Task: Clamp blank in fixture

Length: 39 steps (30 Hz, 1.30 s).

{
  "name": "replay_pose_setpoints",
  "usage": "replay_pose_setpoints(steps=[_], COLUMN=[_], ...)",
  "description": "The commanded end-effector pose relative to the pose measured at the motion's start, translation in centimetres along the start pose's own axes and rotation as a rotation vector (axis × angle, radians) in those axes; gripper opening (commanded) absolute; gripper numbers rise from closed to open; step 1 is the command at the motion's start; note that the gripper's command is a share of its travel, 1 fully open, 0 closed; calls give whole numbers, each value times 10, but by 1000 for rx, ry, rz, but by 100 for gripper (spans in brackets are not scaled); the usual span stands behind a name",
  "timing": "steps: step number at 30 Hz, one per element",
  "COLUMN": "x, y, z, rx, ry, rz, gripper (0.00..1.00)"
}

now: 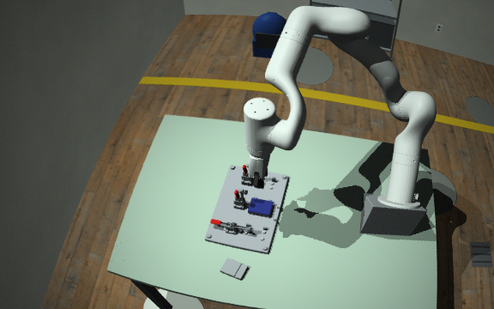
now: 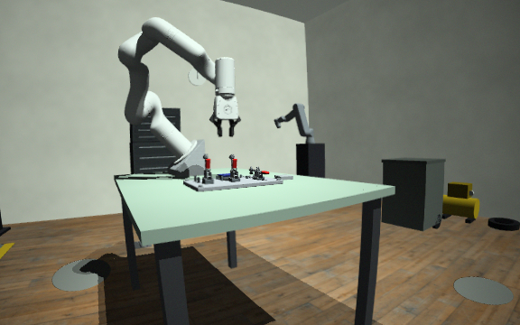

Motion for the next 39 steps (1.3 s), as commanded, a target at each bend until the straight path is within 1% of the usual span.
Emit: replay_pose_setpoints(steps=[1, 15, 18, 23, 25, 27, 33, 36, 39], x=[0, 0, 0, 0, 0, 0, 0, 0, 1], y=[0, 0, 0, 1, 1, 1, 2, 13, 31], z=[-1, 0, 12, 47, 56, 59, 59, 59, 59], rx=[-1, -1, -1, -1, -1, -1, -1, -1, -1], ry=[1, 1, 1, 1, 1, 1, 1, 1, 1], rz=[0, 0, 0, 0, 0, 0, 0, 0, 0], gripper=[47, 47, 47, 47, 47, 47, 47, 47, 47])
Point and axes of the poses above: the point where the finger pads meet when closed, its own z axis out along the fingers, its own x axis across the jaws, y = z × x, the point moved 3 cm from there along -z, back along the fingers, and after that the axes turned 2 degrees about z, right-handed, at the moved point
